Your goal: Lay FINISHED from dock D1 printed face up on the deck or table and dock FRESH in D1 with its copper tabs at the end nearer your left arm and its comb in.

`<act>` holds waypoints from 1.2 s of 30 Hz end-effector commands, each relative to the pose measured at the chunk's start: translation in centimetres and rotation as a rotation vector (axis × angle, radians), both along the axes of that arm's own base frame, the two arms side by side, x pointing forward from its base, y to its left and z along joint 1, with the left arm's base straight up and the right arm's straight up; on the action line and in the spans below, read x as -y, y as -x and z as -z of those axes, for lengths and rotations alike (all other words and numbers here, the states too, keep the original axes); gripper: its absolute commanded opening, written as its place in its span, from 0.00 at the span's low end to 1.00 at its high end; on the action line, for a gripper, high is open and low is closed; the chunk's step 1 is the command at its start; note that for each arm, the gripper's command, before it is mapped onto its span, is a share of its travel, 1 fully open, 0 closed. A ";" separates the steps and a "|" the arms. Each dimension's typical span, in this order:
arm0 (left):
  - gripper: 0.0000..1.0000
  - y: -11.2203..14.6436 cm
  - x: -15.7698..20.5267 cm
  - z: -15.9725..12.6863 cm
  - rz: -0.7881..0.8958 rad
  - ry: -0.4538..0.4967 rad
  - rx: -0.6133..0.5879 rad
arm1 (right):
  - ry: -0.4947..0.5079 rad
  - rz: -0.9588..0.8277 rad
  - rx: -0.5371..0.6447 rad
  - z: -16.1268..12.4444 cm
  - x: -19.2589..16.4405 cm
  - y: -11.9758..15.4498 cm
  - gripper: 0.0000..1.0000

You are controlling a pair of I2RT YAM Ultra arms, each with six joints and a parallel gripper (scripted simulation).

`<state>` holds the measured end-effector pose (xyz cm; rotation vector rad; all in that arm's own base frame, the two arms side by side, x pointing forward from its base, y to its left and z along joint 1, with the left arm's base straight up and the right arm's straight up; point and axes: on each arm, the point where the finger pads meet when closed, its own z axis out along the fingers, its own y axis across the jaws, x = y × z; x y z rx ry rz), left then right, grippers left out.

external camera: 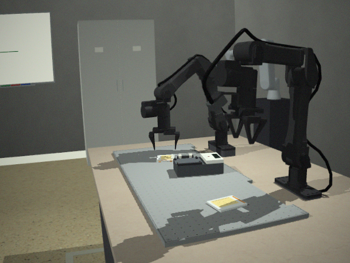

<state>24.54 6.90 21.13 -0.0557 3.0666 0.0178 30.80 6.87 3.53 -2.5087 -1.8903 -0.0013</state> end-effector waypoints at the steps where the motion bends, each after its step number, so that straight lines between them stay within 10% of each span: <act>1: 1.00 -0.1 -0.4 -1.5 -0.005 0.002 -0.017 | -0.008 0.001 0.041 -2.5 -0.1 -0.6 0.98; 36: 1.00 -0.1 -0.4 -1.5 -0.005 0.002 -0.017 | -0.027 -0.231 0.027 -4.4 0.2 -0.4 0.98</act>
